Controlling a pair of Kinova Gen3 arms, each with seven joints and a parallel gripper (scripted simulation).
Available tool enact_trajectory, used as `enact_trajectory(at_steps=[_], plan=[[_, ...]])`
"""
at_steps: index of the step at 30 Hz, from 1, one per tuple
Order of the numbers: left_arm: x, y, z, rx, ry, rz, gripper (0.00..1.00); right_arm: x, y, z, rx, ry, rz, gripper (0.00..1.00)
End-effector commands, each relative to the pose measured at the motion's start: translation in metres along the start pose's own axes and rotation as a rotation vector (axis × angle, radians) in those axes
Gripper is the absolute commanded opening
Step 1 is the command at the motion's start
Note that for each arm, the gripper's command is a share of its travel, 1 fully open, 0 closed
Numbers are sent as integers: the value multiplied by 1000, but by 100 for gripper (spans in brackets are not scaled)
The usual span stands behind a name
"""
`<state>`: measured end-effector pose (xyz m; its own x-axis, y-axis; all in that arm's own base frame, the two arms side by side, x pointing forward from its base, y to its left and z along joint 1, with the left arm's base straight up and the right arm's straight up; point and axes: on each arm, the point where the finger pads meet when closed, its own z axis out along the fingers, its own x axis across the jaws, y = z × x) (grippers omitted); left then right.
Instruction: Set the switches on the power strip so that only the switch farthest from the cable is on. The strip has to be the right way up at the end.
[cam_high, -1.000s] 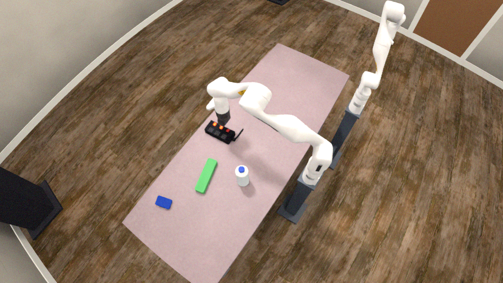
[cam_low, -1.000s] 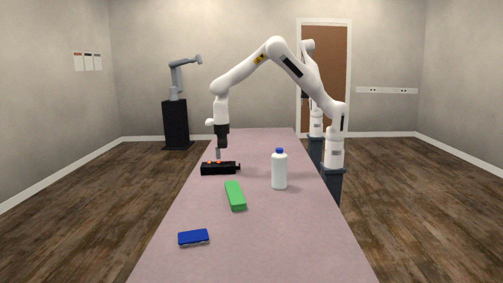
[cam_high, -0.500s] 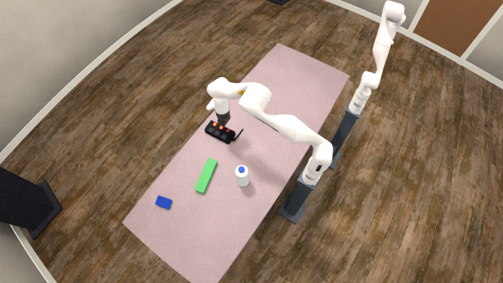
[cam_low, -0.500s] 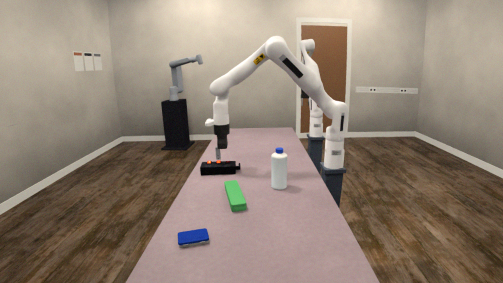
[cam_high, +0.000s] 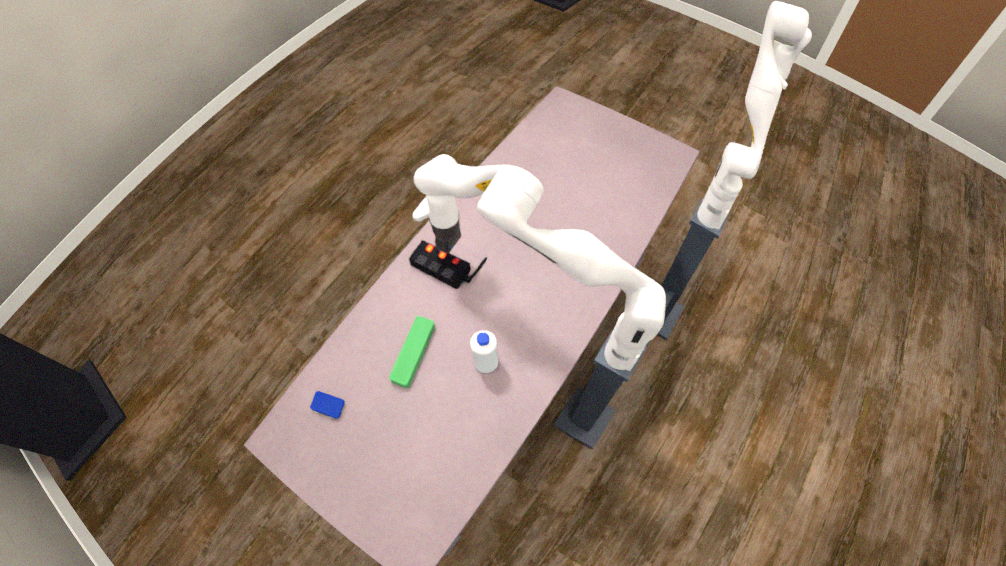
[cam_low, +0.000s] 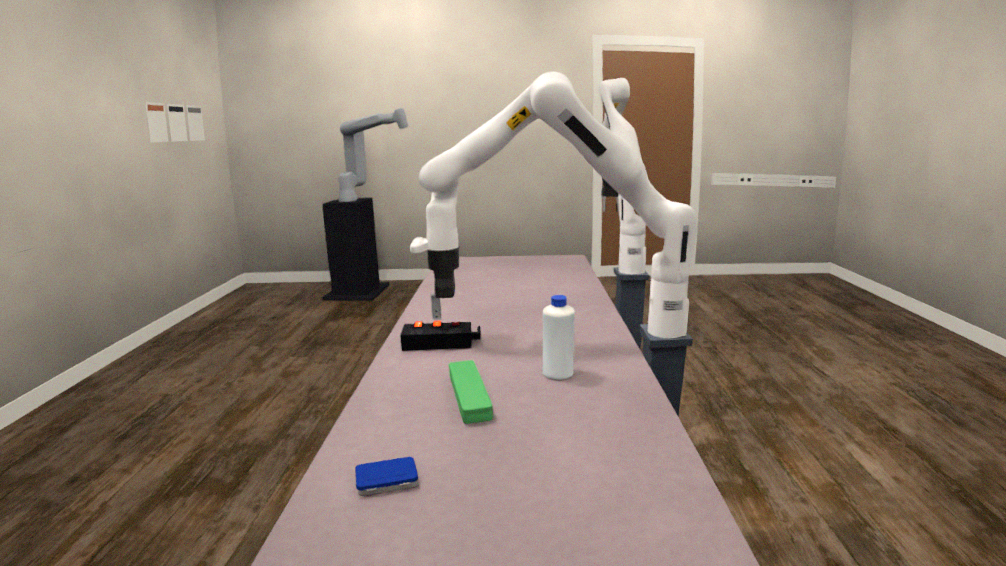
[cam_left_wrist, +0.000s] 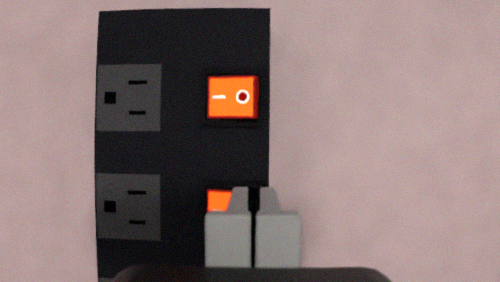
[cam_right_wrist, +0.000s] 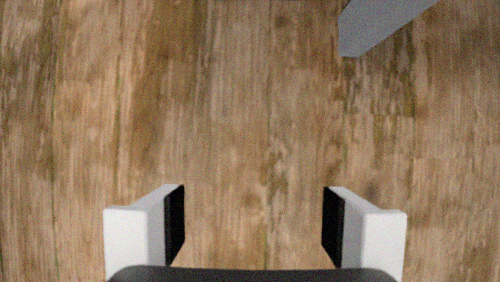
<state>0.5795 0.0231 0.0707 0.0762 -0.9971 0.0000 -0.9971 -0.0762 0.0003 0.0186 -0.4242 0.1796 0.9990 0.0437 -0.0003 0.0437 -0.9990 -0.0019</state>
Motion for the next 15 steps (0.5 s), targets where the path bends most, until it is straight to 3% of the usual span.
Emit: enact_trajectory(at_steps=[1, 15], plan=[[0, -1, -1, 2, 0, 0, 0, 0, 0, -1, -2, 0, 0, 100], [0, -1, 1, 2, 0, 0, 0, 0, 0, -1, -2, 0, 0, 100]])
